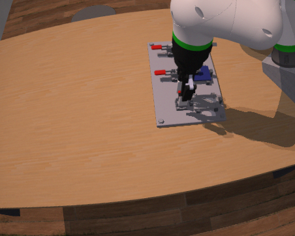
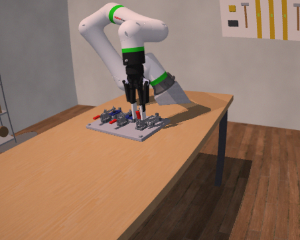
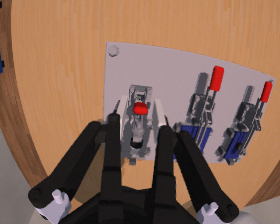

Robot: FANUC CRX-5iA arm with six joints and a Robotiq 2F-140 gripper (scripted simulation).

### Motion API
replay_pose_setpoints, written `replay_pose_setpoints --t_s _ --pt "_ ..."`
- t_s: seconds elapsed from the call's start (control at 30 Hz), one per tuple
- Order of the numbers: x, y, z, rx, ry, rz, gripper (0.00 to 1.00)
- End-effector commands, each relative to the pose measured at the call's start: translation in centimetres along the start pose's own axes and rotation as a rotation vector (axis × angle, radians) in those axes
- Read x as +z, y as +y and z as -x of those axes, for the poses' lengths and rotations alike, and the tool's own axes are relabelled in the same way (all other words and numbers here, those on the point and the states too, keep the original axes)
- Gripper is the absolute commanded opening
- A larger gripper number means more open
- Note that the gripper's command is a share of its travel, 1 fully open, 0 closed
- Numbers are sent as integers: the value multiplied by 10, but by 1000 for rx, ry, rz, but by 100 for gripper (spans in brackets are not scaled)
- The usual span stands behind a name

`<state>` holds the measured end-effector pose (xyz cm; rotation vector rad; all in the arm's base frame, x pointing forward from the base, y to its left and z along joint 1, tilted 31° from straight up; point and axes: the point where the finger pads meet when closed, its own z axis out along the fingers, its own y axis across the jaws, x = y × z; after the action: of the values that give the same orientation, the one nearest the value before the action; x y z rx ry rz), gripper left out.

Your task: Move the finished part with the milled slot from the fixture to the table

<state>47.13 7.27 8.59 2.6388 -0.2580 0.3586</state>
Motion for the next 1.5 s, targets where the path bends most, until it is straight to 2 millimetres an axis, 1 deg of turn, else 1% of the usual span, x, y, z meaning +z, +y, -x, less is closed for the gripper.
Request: replay_pose_setpoints --t_s 0.0,0.93,1.1,1.27,1.33,1.47 --pt "0 0 0 0 0 0 28" --pt "-1 0 0 0 0 0 28" --pt "-8 0 0 0 0 0 28" --pt "-22 0 0 0 0 0 28" --pt "-22 0 0 0 0 0 28" --pt "-34 0 0 0 0 0 28"
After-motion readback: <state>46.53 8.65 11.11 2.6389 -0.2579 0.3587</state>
